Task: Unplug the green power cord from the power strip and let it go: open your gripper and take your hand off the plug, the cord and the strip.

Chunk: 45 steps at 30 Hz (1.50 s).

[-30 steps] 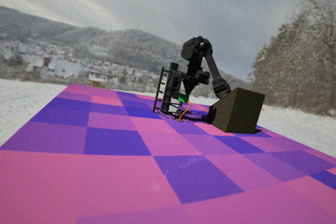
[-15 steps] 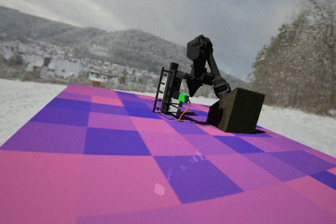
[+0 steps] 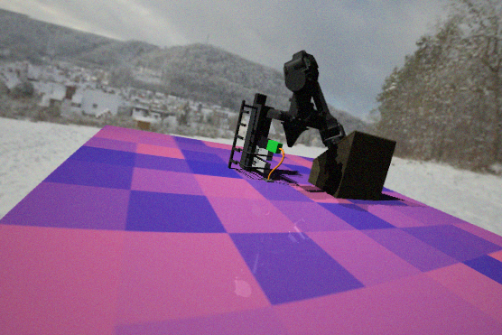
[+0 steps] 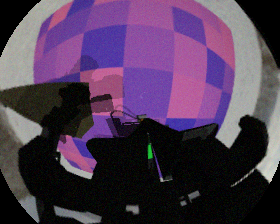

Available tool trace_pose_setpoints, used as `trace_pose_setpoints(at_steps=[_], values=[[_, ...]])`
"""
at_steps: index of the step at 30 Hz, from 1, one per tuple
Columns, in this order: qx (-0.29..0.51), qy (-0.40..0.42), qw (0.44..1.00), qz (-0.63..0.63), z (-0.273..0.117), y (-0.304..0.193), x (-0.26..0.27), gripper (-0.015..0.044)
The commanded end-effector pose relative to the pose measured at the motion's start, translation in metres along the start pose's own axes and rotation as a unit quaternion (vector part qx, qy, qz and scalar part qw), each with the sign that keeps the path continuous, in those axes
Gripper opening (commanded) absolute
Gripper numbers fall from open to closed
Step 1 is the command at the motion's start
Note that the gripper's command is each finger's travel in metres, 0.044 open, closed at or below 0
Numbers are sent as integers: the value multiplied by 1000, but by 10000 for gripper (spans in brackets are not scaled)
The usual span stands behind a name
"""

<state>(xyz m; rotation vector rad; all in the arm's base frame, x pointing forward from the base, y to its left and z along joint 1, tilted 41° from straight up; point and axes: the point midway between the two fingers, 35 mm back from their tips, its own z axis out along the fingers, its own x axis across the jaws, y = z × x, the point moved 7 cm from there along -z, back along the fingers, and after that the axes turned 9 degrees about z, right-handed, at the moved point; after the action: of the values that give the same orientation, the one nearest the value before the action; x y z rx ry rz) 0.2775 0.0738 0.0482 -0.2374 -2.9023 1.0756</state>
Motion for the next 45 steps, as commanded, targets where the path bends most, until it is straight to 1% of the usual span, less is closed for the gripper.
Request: trace_pose_setpoints(at_steps=[1, 45], values=[[-3, 1, 1000, 3, -2, 3, -4, 0], [-3, 1, 1000, 3, -2, 2, -1, 0]])
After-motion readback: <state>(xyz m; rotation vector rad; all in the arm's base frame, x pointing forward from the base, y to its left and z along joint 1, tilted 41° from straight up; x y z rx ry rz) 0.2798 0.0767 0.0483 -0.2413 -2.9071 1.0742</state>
